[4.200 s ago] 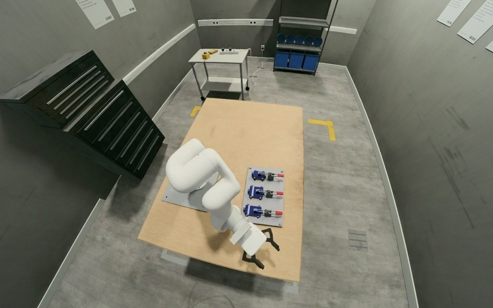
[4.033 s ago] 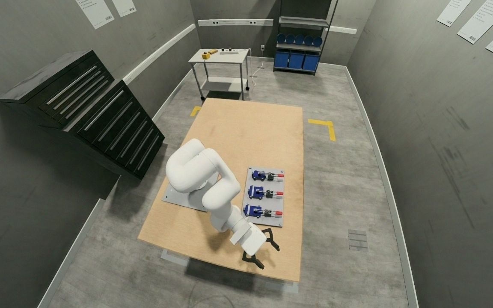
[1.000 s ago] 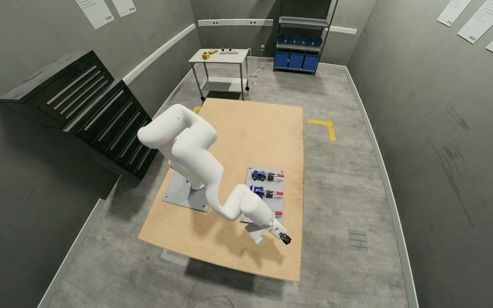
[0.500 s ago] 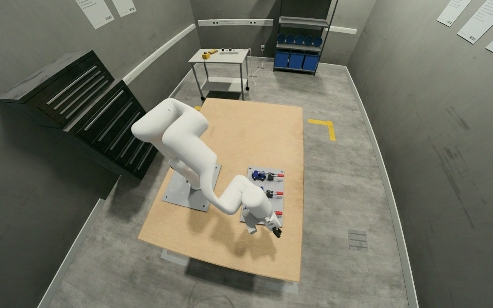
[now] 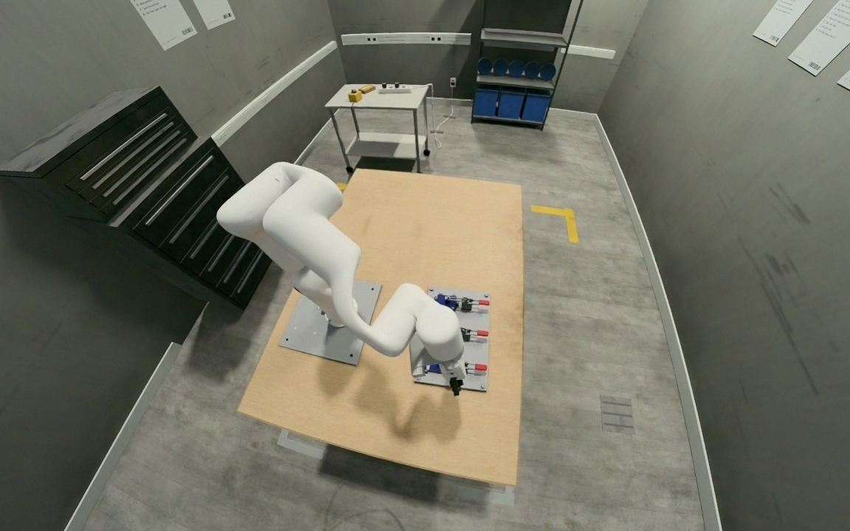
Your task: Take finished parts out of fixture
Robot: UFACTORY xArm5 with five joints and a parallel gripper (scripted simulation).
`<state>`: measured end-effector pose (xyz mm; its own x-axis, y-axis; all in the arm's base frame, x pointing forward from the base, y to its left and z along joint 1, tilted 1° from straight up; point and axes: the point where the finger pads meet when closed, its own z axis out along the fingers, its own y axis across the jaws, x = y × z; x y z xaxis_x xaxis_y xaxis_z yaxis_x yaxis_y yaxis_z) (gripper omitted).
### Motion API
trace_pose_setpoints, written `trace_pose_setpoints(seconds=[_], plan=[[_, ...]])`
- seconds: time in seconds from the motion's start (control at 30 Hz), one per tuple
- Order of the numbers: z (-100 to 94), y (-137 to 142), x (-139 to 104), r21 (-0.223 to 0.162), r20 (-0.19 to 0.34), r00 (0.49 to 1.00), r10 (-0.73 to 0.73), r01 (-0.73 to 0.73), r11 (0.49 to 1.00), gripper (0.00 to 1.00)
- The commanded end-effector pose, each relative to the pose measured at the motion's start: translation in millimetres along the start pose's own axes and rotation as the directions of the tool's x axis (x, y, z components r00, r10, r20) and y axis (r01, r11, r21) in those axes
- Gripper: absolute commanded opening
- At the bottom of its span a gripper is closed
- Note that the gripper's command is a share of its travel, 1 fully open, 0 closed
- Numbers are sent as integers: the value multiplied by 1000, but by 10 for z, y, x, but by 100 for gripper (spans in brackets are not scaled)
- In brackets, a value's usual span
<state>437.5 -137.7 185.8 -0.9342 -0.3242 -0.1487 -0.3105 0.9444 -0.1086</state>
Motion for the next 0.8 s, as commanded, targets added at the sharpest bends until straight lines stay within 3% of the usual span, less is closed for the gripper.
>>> trace_pose_setpoints(seconds=[0.0,0.23,0.77], plan=[[-170,226,182,-51,-91,987,133,-138,989,100],[-294,403,344,-67,-162,960,228,-241,968,100],[-311,426,365,-68,-171,956,240,-254,965,100]])
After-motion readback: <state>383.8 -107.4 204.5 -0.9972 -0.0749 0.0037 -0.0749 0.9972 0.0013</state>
